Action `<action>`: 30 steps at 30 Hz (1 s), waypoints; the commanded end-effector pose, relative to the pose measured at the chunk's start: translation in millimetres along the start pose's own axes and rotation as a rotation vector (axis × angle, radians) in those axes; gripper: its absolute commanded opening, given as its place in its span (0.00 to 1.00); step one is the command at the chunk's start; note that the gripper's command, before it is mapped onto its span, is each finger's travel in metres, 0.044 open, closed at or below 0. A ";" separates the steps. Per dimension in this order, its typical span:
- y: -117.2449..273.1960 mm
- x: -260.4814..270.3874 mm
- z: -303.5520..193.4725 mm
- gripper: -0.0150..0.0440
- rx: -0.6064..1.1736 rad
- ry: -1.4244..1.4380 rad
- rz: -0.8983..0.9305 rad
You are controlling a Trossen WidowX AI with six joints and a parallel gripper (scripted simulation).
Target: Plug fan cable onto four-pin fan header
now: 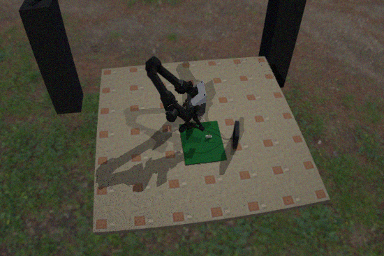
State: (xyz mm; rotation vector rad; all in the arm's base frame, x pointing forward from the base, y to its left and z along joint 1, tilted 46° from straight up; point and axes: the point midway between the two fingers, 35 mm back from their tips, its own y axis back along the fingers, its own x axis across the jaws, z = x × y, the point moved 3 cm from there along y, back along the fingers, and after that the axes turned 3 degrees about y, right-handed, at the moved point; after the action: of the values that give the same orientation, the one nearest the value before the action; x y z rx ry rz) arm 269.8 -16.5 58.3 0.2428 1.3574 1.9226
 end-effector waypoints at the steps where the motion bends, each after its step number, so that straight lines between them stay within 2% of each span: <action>1: 4.2 -1.0 0.9 0.25 -0.060 0.033 -0.025; 19: 22.4 -0.5 -5.4 0.25 -0.298 0.198 -0.170; 30: 31.3 2.1 -8.1 0.25 -0.380 0.283 -0.246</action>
State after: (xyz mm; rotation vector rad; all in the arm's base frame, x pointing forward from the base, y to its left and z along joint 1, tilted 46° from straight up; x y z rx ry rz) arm 249.1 -26.2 77.6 -0.3343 1.1110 2.0094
